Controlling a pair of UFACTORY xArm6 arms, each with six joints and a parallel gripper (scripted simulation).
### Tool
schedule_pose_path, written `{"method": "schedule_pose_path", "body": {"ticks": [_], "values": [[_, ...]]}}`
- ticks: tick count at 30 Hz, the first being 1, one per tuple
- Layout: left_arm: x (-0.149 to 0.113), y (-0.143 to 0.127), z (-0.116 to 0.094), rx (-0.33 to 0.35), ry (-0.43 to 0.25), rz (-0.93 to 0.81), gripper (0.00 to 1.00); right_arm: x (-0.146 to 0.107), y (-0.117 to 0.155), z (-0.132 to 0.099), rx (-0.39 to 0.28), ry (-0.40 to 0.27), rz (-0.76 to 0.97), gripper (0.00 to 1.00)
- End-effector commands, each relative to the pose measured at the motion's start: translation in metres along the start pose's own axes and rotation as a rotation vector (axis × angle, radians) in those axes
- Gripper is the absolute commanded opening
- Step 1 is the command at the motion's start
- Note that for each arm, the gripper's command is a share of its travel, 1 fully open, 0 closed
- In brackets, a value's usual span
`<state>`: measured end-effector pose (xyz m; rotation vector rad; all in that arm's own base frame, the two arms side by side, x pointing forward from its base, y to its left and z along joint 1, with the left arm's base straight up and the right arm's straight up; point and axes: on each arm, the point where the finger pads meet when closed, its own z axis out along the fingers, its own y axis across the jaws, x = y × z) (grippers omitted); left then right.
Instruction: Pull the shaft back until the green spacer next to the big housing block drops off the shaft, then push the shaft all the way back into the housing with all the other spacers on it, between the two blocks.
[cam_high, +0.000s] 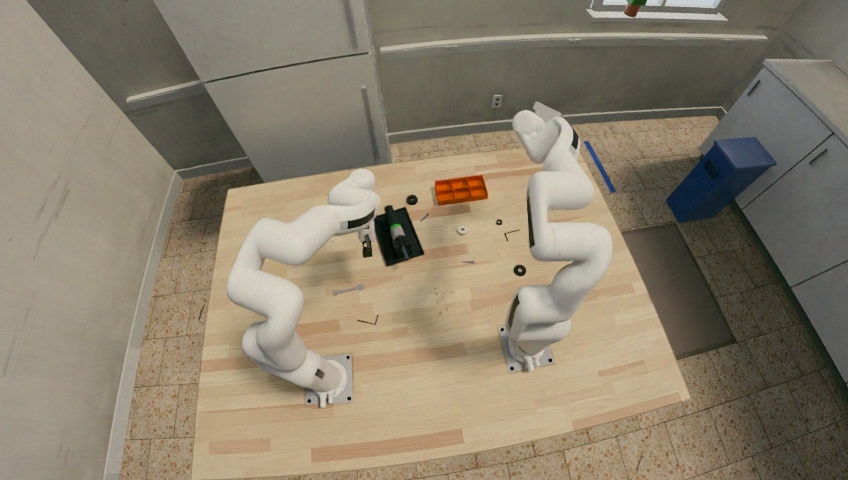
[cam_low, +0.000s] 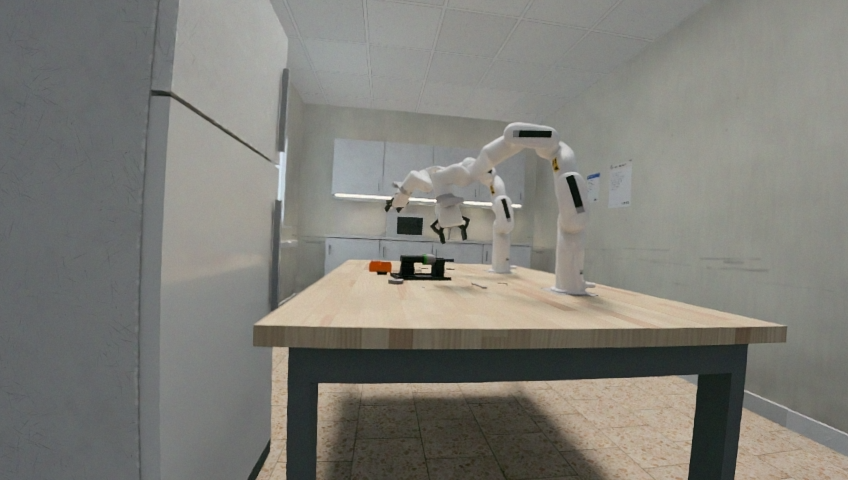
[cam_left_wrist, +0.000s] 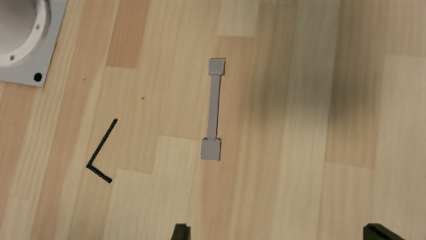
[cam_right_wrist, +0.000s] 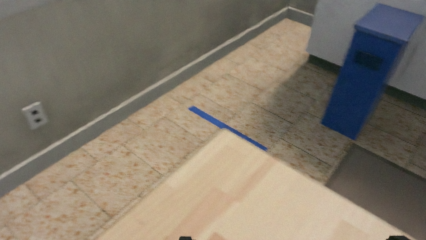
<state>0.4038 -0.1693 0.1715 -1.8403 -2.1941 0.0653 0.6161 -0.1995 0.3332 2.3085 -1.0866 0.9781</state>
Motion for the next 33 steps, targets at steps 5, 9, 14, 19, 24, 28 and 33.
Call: {"method": "schedule_pose_path", "body": {"ticks": [5,9,14,19,24,28,33], "values": [[-0.022,-0.002,-0.009,-0.051,-0.028,0.282,1.0,0.013,0.112,0.034,-0.137,-0.103,0.049,1.0],[-0.031,-0.003,-0.012,-0.073,-0.033,0.395,1.0,0.011,0.16,0.044,-0.185,-0.149,0.071,1.0],[-0.042,-0.005,-0.016,-0.099,-0.036,0.525,1.0,0.005,0.214,0.051,-0.241,-0.214,0.103,1.0],[-0.053,-0.008,-0.02,-0.128,-0.038,0.667,1.0,-0.006,0.273,0.055,-0.291,-0.287,0.14,1.0],[-0.062,-0.01,-0.024,-0.152,-0.037,0.781,1.0,-0.019,0.32,0.054,-0.324,-0.348,0.173,1.0],[-0.073,-0.013,-0.028,-0.179,-0.034,0.91,1.0,-0.037,0.371,0.049,-0.354,-0.418,0.214,1.0],[-0.084,-0.017,-0.032,-0.21,-0.027,1.049,1.0,-0.061,0.423,0.039,-0.374,-0.497,0.265,1.0]]}}
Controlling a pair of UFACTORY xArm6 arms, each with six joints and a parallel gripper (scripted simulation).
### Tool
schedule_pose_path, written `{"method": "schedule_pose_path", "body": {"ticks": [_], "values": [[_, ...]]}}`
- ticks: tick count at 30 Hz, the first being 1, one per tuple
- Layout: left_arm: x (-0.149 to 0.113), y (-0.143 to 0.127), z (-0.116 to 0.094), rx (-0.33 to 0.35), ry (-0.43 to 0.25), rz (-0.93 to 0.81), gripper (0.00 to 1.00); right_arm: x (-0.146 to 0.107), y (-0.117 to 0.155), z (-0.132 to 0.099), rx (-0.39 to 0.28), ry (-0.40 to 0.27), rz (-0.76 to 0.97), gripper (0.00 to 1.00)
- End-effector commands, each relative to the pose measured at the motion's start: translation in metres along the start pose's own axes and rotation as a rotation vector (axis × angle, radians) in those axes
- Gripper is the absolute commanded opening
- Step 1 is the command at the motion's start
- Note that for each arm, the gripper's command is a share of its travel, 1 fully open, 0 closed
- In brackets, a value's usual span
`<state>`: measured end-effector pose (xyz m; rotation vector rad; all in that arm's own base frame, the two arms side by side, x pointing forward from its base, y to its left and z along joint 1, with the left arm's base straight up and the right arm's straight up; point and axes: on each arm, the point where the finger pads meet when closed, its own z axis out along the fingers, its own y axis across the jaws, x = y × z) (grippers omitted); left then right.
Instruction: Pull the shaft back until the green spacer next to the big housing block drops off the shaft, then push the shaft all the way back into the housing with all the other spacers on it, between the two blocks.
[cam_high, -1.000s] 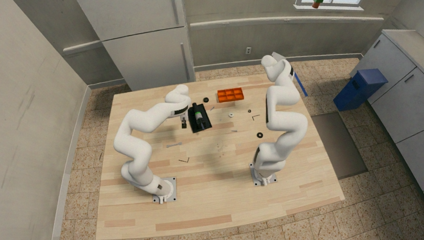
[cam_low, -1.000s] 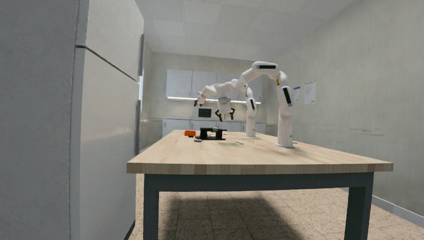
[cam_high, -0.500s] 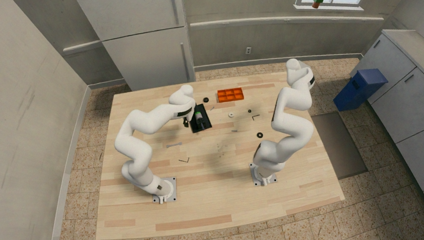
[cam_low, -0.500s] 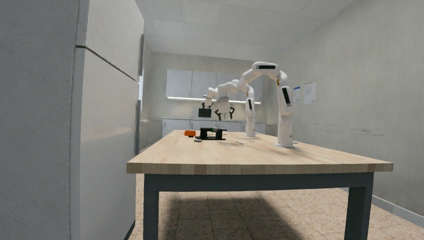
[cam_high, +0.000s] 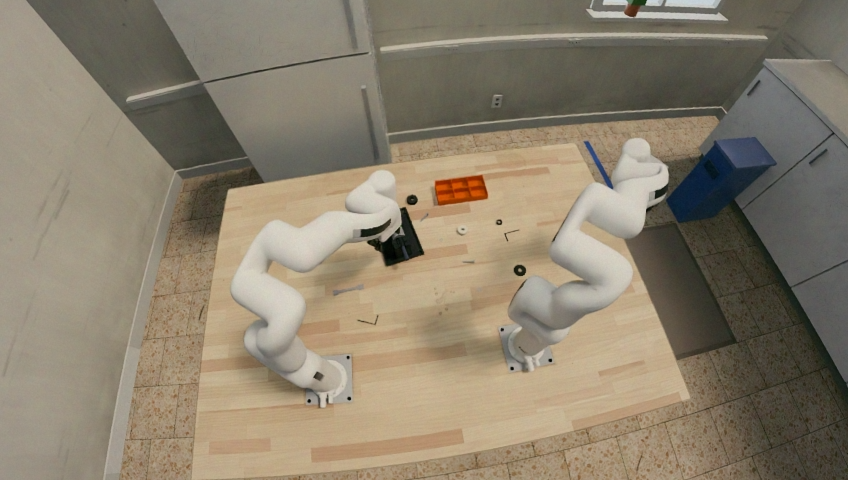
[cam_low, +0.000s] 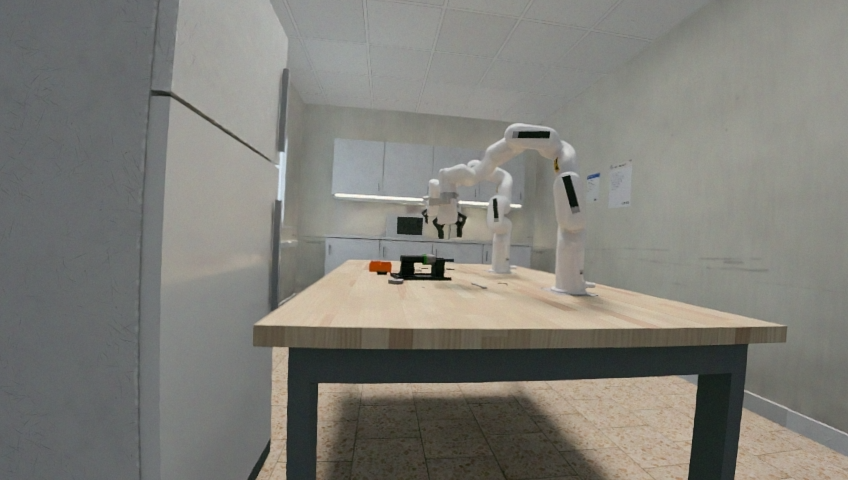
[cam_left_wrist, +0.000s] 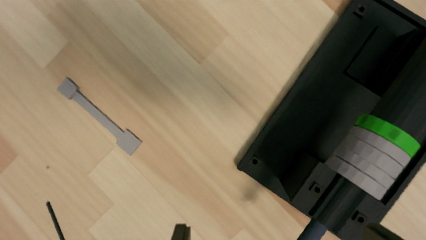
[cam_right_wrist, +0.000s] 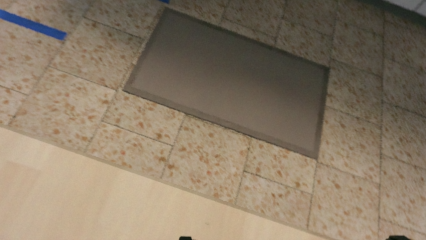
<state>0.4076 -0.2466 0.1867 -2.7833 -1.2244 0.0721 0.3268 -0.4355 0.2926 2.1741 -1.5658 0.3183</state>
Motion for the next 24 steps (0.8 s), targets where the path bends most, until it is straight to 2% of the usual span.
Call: {"method": "schedule_pose_path", "body": {"ticks": [1,7,9,11,17,24], "values": [[-0.01,0.009,-0.006,-0.037,0.001,0.166,1.0,-0.008,0.066,0.018,-0.02,-0.093,0.043,1.0],[-0.022,0.018,-0.011,-0.067,0.013,0.336,1.0,-0.031,0.131,0.034,-0.023,-0.195,0.097,1.0],[-0.022,0.018,-0.011,-0.067,0.013,0.336,1.0,-0.031,0.131,0.034,-0.023,-0.195,0.097,1.0],[-0.029,0.023,-0.014,-0.084,0.022,0.434,1.0,-0.05,0.168,0.041,-0.014,-0.257,0.132,1.0],[-0.039,0.029,-0.018,-0.108,0.036,0.573,1.0,-0.082,0.217,0.046,0.017,-0.346,0.191,1.0],[-0.041,0.03,-0.018,-0.111,0.038,0.591,1.0,-0.125,0.265,0.046,0.081,-0.434,0.267,1.0]]}}
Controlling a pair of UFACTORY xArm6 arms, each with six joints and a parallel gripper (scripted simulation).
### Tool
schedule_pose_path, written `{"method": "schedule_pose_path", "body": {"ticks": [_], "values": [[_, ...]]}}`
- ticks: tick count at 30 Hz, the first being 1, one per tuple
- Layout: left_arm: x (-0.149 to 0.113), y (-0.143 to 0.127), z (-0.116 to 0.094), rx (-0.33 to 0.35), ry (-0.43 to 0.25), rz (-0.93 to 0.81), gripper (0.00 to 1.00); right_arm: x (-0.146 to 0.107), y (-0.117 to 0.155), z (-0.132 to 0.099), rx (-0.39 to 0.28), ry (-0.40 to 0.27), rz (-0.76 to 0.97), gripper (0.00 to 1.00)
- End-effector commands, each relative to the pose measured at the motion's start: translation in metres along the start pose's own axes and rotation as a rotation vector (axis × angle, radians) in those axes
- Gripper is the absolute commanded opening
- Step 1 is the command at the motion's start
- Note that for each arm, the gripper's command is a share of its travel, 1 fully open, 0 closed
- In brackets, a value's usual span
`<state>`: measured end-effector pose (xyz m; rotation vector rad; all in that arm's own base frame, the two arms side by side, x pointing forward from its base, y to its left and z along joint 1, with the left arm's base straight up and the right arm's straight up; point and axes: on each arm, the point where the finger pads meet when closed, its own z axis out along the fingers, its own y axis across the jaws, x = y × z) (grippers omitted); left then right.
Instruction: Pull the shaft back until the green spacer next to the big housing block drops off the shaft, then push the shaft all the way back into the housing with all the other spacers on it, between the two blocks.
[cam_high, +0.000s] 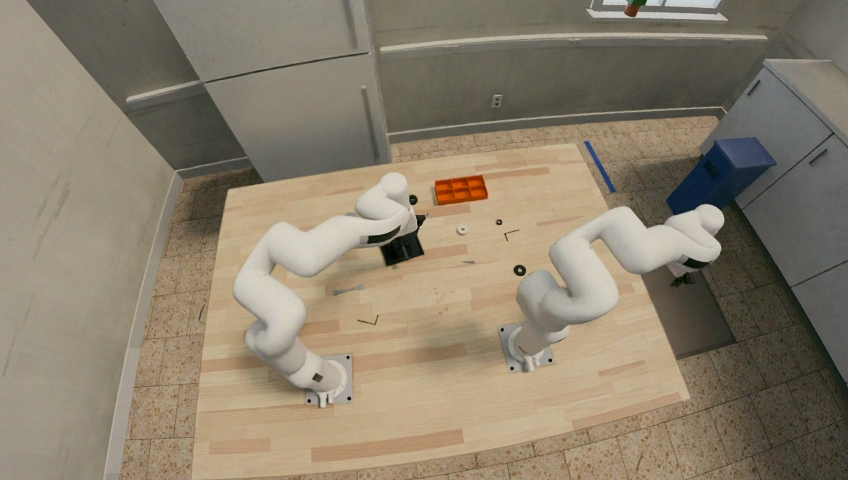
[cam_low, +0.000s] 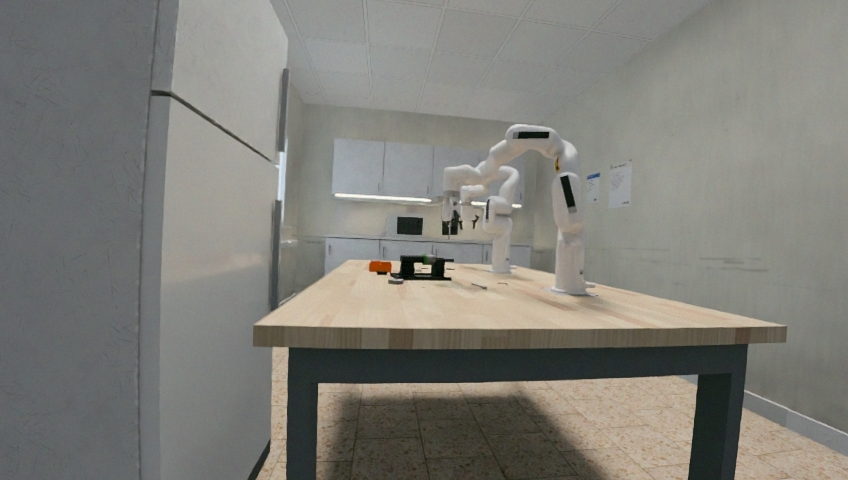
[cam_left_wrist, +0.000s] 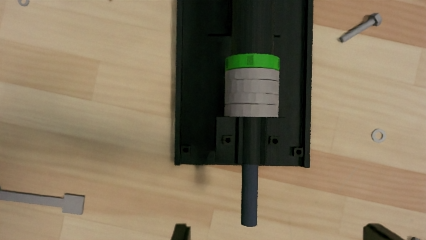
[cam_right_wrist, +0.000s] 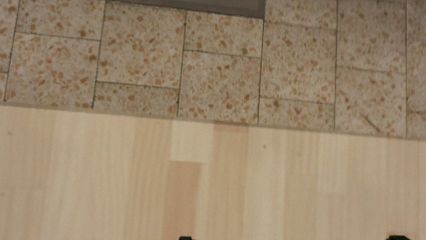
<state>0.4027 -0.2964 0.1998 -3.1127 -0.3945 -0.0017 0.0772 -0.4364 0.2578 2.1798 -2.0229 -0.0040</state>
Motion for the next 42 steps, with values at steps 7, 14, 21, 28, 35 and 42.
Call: {"method": "schedule_pose_path", "body": {"ticks": [7,14,21,28,35,42], "values": [[0.0,0.002,-0.002,-0.007,0.002,0.015,1.0,-0.035,0.067,0.011,0.095,-0.101,0.07,1.0],[0.0,0.002,-0.002,-0.007,0.002,0.015,1.0,-0.043,0.078,0.013,0.119,-0.117,0.086,1.0],[0.0,0.002,-0.002,-0.007,0.002,0.015,0.39,-0.044,0.078,0.013,0.12,-0.118,0.087,1.0],[0.0,0.002,-0.002,-0.007,0.002,0.015,0.39,-0.044,0.078,0.013,0.12,-0.118,0.087,1.0],[0.0,0.002,-0.002,-0.007,0.002,0.015,0.39,-0.044,0.078,0.013,0.12,-0.118,0.087,1.0],[0.0,0.002,-0.002,-0.007,0.002,0.015,0.39,-0.044,0.078,0.013,0.12,-0.118,0.087,1.0]]}}
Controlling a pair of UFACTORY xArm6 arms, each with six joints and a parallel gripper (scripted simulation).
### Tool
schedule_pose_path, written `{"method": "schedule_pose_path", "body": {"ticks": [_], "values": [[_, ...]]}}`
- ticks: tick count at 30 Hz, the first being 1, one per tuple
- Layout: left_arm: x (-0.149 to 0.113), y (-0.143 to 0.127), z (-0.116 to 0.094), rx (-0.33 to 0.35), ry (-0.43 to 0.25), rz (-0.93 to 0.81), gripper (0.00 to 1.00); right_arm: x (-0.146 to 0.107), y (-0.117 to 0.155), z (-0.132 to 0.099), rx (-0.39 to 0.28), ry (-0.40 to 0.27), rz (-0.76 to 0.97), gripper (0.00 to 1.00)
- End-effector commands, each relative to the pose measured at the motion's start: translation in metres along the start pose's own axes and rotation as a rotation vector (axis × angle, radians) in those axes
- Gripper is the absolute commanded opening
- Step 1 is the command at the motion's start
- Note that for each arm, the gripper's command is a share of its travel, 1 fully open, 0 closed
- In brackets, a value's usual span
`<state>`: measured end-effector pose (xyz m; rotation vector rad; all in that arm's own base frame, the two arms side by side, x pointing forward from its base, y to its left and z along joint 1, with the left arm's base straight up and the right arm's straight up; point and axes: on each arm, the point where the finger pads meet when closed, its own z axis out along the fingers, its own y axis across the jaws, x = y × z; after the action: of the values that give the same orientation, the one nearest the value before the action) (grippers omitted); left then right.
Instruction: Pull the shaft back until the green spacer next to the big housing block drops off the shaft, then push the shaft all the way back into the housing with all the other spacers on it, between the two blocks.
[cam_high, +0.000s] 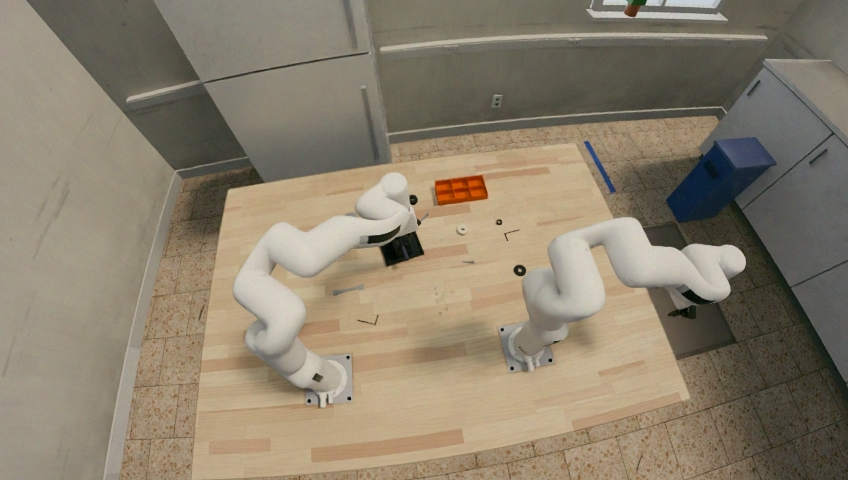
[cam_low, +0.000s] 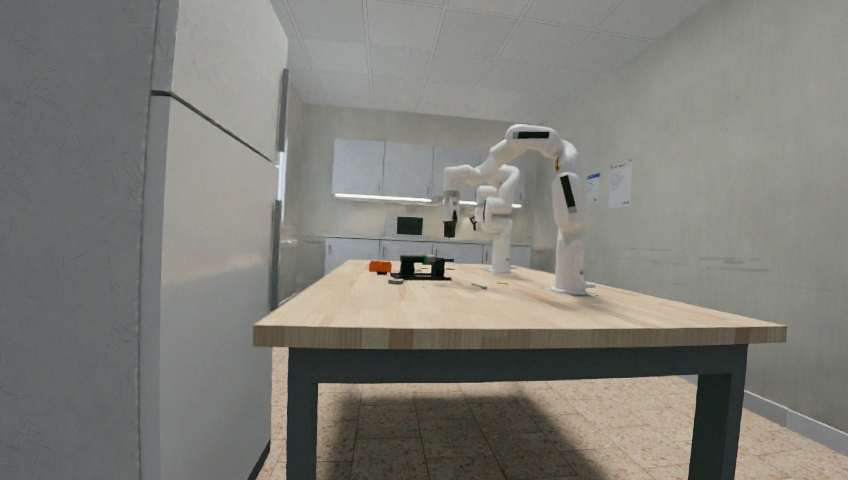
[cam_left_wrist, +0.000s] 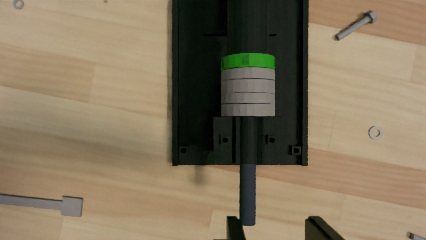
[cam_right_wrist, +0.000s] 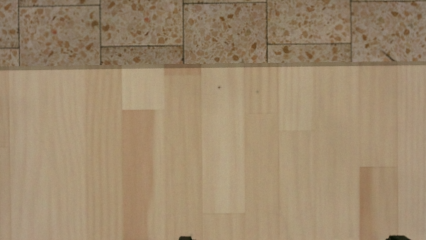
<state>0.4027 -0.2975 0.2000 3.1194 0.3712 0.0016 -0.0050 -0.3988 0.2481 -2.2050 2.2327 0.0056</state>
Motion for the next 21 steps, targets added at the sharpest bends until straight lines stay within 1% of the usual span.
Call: {"method": "schedule_pose_path", "body": {"ticks": [1,21], "values": [[0.0006,0.0007,-0.0017,-0.003,0.003,0.0,0.39,0.0011,0.0,-0.0019,0.0,0.005,0.0,1.0],[0.0006,0.0008,0.0004,-0.003,0.002,0.0,0.39,0.0011,0.0,-0.0019,0.0,0.005,0.0,1.0]]}}
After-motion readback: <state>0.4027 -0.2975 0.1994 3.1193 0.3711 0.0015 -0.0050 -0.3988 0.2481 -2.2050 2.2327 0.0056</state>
